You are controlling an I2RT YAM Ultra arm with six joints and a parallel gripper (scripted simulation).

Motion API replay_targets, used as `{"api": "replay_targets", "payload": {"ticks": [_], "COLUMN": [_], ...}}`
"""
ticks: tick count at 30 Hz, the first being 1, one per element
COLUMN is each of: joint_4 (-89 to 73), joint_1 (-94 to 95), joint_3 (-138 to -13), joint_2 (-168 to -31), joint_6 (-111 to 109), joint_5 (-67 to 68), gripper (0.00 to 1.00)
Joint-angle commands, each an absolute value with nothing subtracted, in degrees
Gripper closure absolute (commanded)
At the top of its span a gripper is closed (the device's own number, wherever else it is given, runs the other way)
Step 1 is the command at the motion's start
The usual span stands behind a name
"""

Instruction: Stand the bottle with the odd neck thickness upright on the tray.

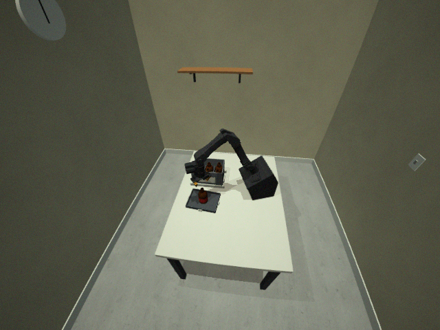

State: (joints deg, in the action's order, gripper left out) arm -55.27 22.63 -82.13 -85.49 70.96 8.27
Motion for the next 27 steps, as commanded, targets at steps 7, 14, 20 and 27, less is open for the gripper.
{"api": "replay_targets", "payload": {"ticks": [7,14,20,27], "joint_4": [-57.08,-57.1,-57.11,-57.11], "joint_1": [23.07,23.07,23.07,23.07], "joint_3": [-84.54,-84.54,-84.54,-84.54], "joint_2": [-83.08,-83.07,-83.07,-83.07], "joint_6": [71.35,71.35,71.34,71.33], "joint_5": [9.38,9.38,9.39,9.39], "gripper": [0.0,0.0,1.0,1.0]}}
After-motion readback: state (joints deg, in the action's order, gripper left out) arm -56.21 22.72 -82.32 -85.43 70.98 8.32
